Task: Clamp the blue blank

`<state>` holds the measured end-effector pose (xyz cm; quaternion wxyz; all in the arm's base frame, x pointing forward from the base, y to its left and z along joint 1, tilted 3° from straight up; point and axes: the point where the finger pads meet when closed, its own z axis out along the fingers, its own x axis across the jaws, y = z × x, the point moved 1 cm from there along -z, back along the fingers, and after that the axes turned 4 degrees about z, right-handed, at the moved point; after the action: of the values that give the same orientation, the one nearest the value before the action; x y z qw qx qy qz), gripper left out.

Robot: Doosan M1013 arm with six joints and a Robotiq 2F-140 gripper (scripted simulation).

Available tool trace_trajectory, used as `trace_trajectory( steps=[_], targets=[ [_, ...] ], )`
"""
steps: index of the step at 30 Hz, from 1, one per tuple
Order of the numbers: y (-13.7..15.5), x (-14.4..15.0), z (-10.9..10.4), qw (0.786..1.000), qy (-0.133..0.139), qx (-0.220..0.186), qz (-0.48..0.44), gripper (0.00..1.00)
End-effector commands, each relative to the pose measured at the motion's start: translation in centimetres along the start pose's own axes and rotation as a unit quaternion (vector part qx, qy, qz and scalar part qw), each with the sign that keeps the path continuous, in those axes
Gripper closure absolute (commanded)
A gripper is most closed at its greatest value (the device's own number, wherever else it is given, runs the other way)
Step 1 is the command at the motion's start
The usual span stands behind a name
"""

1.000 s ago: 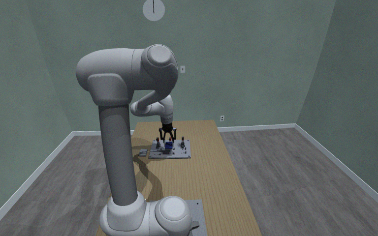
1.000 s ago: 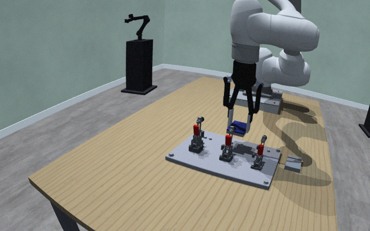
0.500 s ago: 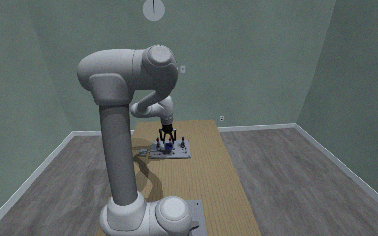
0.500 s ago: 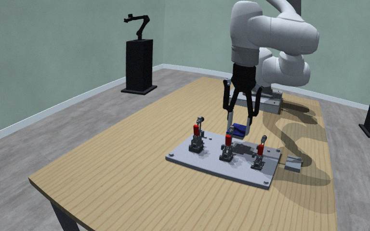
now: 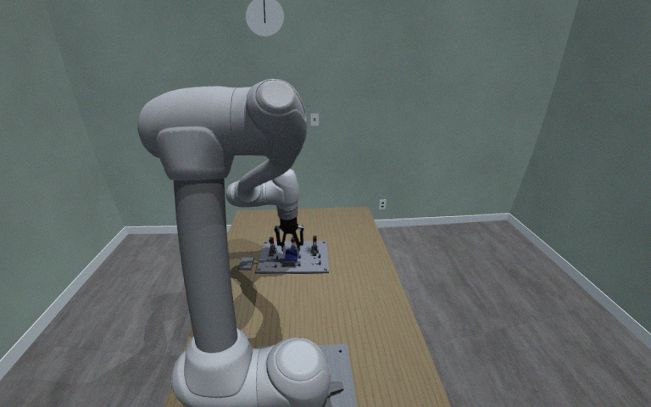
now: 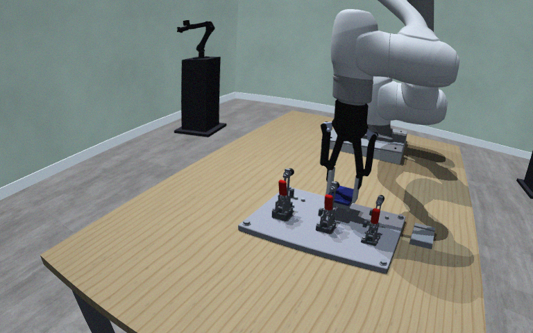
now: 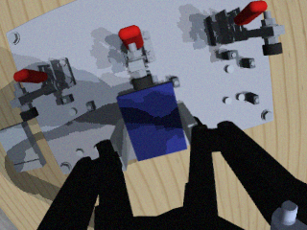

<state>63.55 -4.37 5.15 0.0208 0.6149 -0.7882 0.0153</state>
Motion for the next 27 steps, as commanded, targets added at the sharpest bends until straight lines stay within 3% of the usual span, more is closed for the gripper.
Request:
trace_trajectory(
  steps=[1, 27],
  targets=[
    [-0.01, 0.0, 0.06, 1.0, 0.0, 0.0, 0.0, 1.0],
    [0.0, 0.0, 0.68, 1.0, 0.0, 0.0, 0.0, 1.0]
  ],
)
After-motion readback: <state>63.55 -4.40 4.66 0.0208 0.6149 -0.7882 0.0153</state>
